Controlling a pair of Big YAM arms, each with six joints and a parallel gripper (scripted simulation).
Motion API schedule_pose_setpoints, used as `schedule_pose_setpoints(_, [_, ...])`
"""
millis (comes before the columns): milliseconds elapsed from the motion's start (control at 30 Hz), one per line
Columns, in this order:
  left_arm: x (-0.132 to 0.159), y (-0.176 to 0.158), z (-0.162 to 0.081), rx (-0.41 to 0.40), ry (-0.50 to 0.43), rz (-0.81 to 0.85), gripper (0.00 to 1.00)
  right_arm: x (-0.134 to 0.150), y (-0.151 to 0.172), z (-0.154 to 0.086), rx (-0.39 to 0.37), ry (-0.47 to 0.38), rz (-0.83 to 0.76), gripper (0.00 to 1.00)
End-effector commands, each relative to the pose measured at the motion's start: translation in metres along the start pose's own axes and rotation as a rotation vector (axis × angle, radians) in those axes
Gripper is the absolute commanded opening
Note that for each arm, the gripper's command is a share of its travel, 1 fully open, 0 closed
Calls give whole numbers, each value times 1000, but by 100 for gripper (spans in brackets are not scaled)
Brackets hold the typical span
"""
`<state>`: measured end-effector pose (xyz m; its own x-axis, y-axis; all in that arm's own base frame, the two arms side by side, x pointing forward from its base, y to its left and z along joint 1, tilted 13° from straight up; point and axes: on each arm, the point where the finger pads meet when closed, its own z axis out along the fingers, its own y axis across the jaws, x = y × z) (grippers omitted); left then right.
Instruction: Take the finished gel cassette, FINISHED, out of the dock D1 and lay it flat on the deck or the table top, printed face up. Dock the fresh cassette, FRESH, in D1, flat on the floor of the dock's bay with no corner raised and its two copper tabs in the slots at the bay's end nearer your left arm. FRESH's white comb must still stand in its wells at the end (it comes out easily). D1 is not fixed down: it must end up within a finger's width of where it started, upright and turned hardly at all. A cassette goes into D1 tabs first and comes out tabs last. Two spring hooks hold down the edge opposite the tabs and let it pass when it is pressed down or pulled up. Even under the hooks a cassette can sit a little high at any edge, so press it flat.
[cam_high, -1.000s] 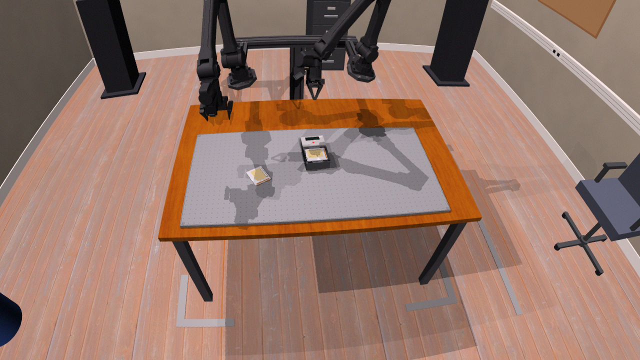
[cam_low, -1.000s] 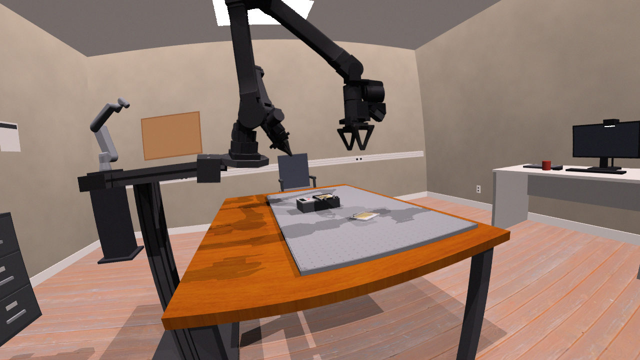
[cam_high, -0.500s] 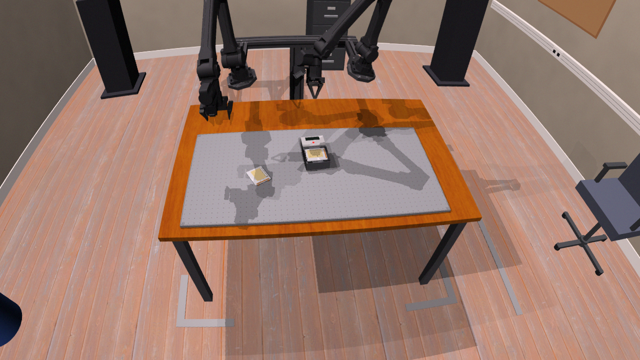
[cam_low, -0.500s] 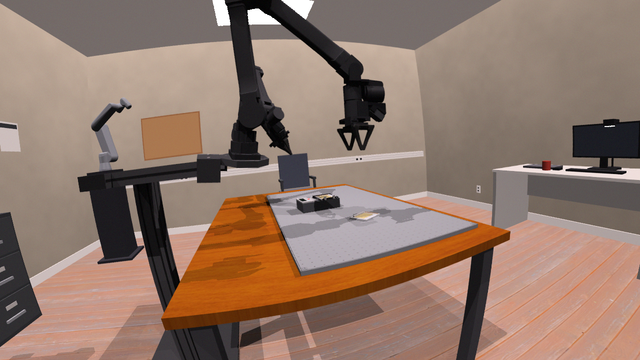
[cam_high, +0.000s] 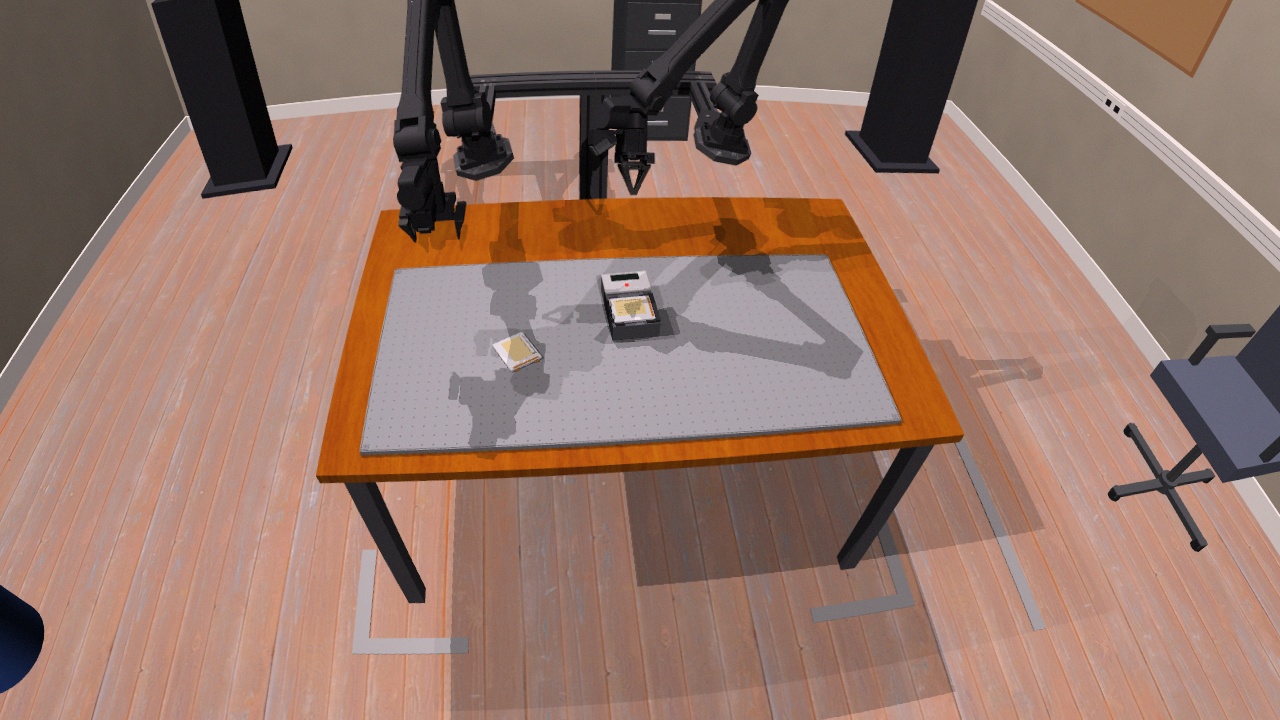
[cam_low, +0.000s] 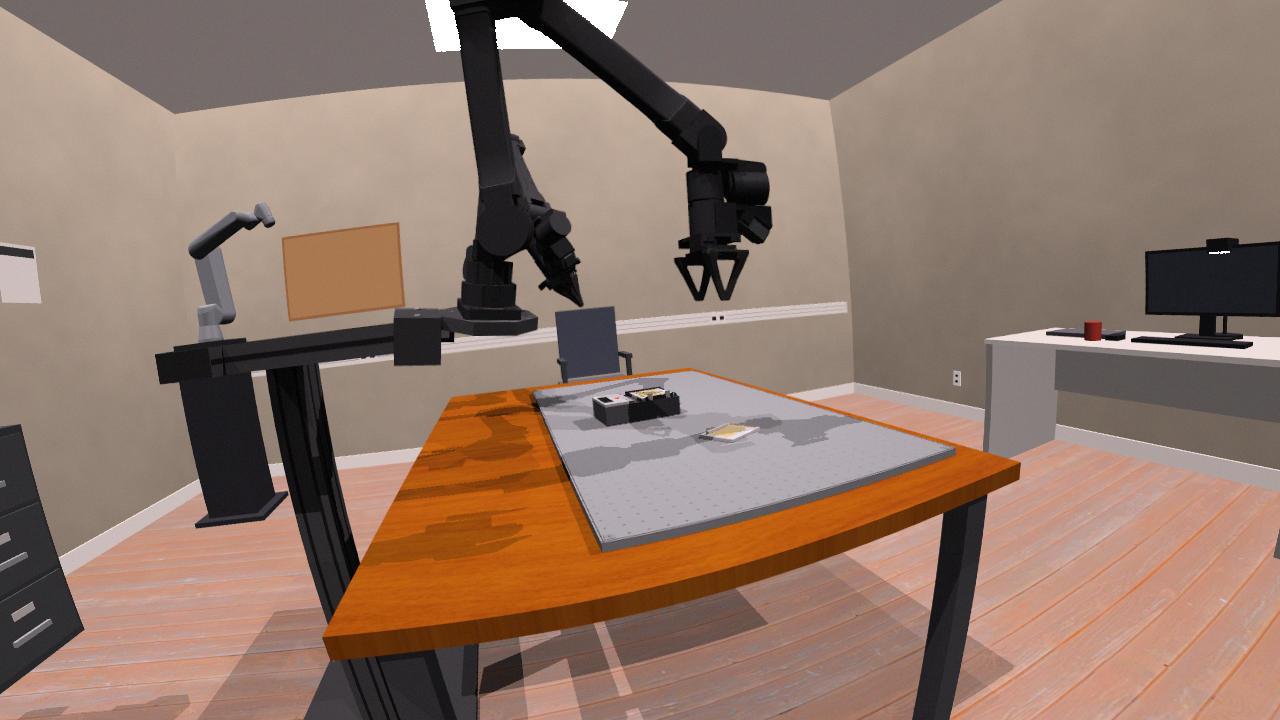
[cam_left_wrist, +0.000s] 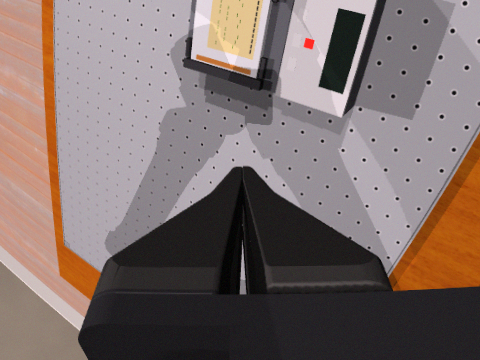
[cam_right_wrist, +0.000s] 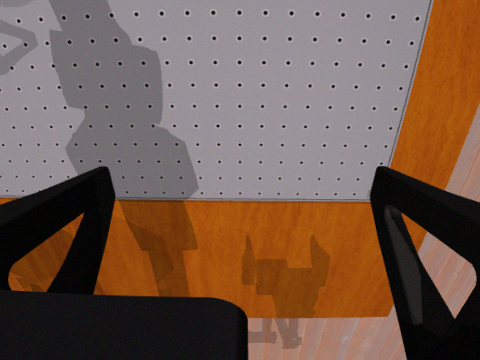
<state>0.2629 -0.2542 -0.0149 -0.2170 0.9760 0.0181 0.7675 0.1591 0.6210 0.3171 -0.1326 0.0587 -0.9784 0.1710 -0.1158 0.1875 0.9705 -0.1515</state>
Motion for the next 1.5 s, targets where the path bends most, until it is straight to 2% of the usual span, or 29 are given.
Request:
schedule_pose_setpoints(0, [2,25,-4,11,21,-181,0,-16,-7,-19,4,-45,0,100])
schedule_pose_setpoints(67, [2,25,-4,11,21,-181,0,-16,-7,-19,4,-45,0,100])
schedule_pose_setpoints(567, [69,58,4,145,177,-637,0,-16,-7,-19,4,-45,0,100])
schedule_pose_setpoints(633, [69,58,4,145,177,-637,0,-16,-7,-19,4,-45,0,100])
schedule_pose_setpoints(1133, [136,92,11,280,335,-1091,0,-16,-7,-19,4,-45,0,100])
schedule_pose_setpoints(1200, [136,92,11,280,335,-1091,0,-16,-7,-19,4,-45,0,100])
schedule_pose_setpoints(1467, [172,109,15,352,420,-1334,0,-16,-7,-19,4,-45,0,100])
